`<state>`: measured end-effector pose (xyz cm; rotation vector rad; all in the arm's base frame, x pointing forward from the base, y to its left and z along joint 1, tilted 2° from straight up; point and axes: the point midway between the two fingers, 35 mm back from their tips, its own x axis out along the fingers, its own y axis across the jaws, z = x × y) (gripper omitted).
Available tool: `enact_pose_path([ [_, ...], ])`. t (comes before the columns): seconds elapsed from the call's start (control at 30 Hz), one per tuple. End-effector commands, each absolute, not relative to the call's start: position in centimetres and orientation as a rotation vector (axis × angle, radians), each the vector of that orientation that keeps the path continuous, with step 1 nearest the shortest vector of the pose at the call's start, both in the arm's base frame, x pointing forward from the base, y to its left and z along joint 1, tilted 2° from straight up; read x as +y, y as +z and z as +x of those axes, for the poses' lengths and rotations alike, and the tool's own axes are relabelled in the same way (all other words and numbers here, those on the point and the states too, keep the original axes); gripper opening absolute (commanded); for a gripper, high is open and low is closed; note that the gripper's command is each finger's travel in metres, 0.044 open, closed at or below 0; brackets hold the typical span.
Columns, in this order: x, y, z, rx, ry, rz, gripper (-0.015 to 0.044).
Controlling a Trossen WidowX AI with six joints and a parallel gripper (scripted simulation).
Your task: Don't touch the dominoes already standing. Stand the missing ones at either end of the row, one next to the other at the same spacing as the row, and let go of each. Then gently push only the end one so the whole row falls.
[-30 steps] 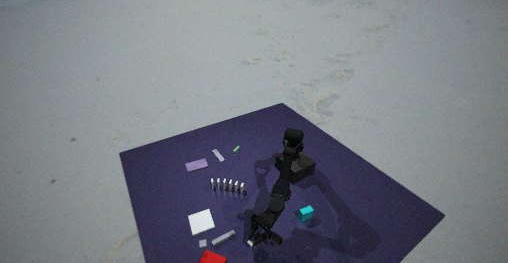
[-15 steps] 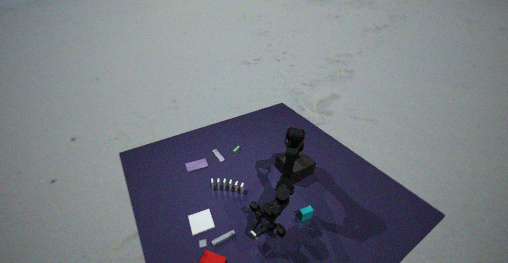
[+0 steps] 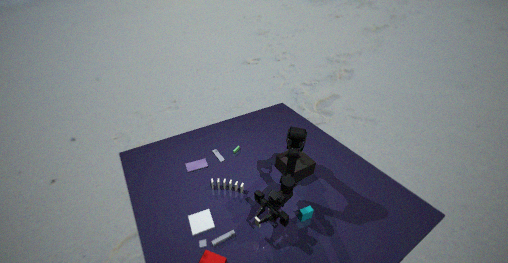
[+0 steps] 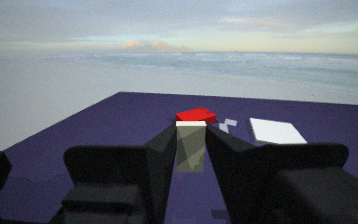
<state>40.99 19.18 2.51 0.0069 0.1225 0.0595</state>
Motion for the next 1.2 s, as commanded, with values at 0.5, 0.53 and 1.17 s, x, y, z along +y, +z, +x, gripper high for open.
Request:
enact_pose_path([
  [0.5, 18.7, 2.9, 40.4, 0.1, 0.052, 0.008, 0.0107],
  [0.53, 18.7, 2.9, 40.4, 0.101, 0.052, 0.008, 0.0107],
  [1.17, 18.9, -3.9, 41.0, 0.156, 0.022, 0.042, 0.0107],
])
